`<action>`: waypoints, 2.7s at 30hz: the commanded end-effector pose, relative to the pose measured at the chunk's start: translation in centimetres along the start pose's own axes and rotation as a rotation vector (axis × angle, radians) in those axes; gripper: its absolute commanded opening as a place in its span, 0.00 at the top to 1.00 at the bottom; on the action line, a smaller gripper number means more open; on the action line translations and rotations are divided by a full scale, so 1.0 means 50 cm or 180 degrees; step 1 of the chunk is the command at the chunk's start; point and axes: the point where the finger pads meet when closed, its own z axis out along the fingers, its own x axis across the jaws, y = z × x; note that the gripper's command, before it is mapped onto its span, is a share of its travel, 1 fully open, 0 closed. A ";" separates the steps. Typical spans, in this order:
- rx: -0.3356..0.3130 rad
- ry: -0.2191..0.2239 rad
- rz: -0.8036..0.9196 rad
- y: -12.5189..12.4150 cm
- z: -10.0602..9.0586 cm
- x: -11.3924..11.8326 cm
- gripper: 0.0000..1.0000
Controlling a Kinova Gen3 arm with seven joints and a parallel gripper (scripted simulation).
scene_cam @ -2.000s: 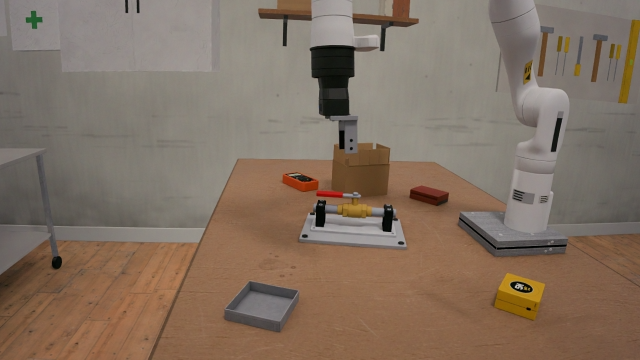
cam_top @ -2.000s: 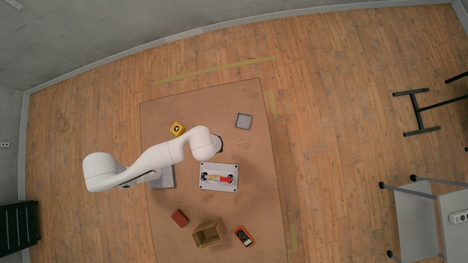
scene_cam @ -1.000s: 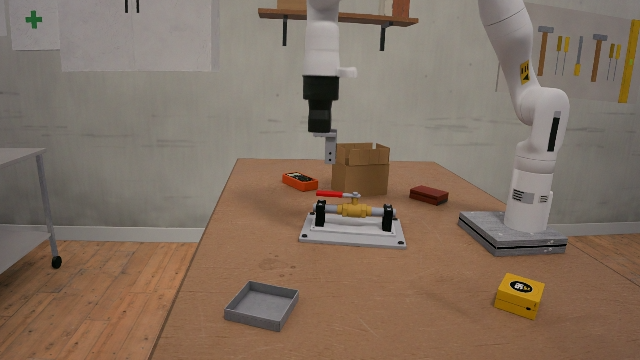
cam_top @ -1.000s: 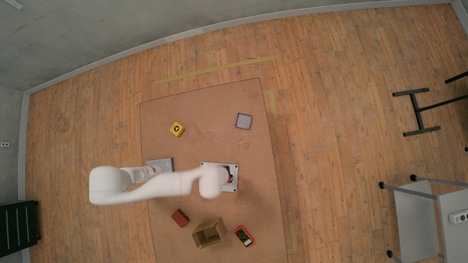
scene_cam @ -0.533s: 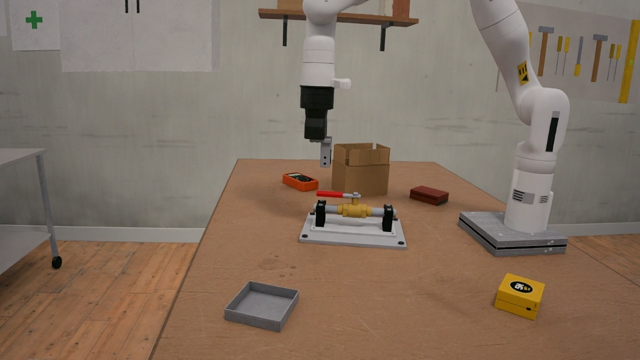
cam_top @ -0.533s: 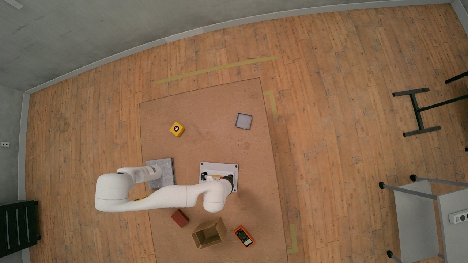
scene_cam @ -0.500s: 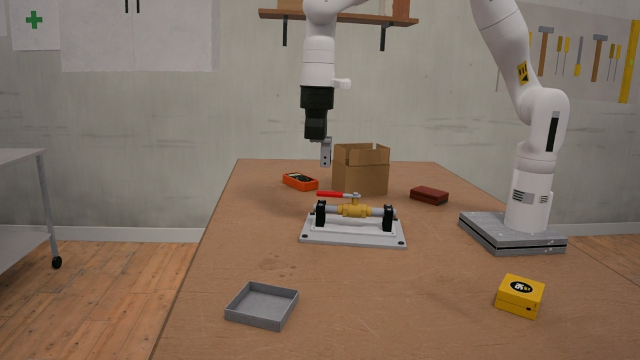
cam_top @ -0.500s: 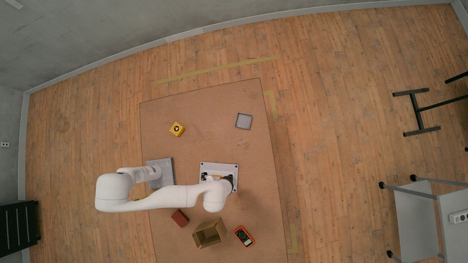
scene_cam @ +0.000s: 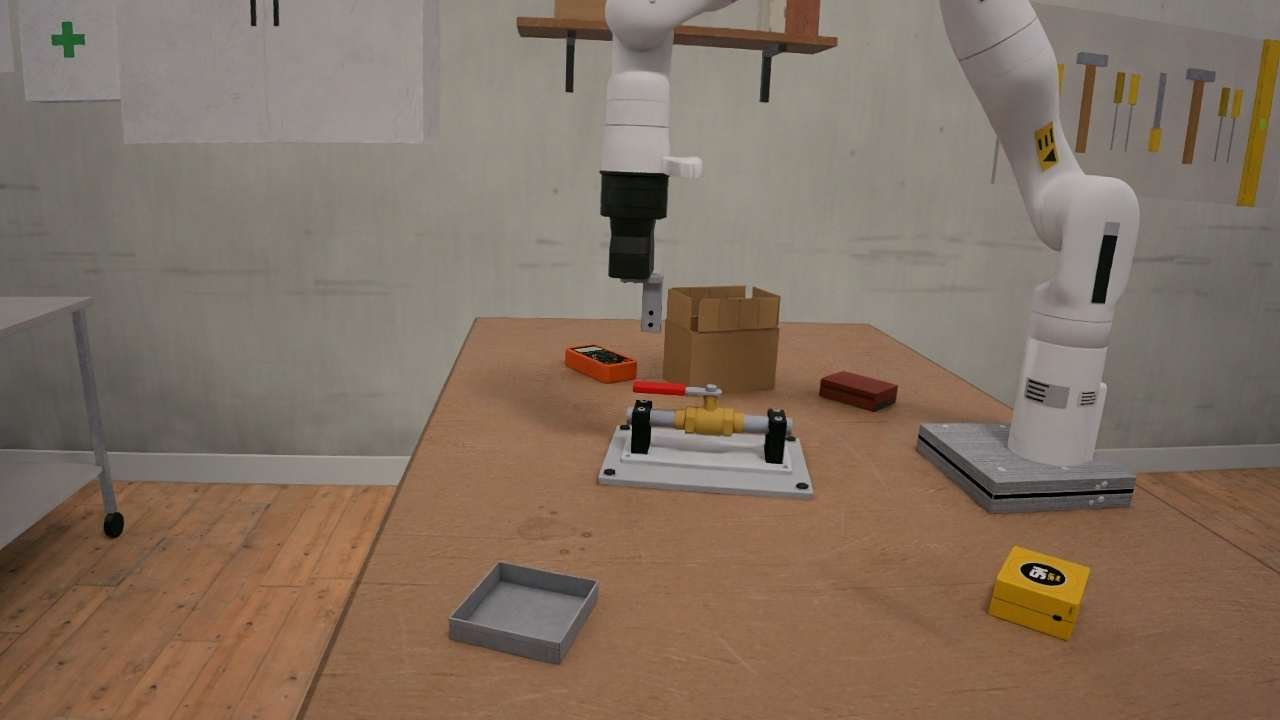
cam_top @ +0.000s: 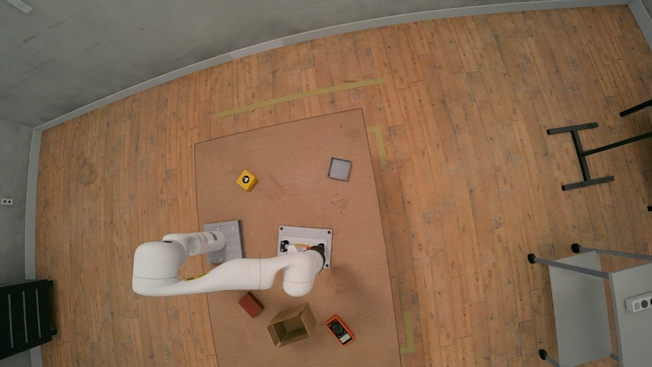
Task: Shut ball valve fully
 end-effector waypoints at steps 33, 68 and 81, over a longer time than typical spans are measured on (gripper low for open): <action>-0.0007 0.0001 0.0000 0.001 -0.002 0.000 0.00; -0.0007 0.0000 0.0000 0.001 0.008 0.000 0.00; -0.0007 0.0000 0.0000 0.001 0.037 0.000 0.00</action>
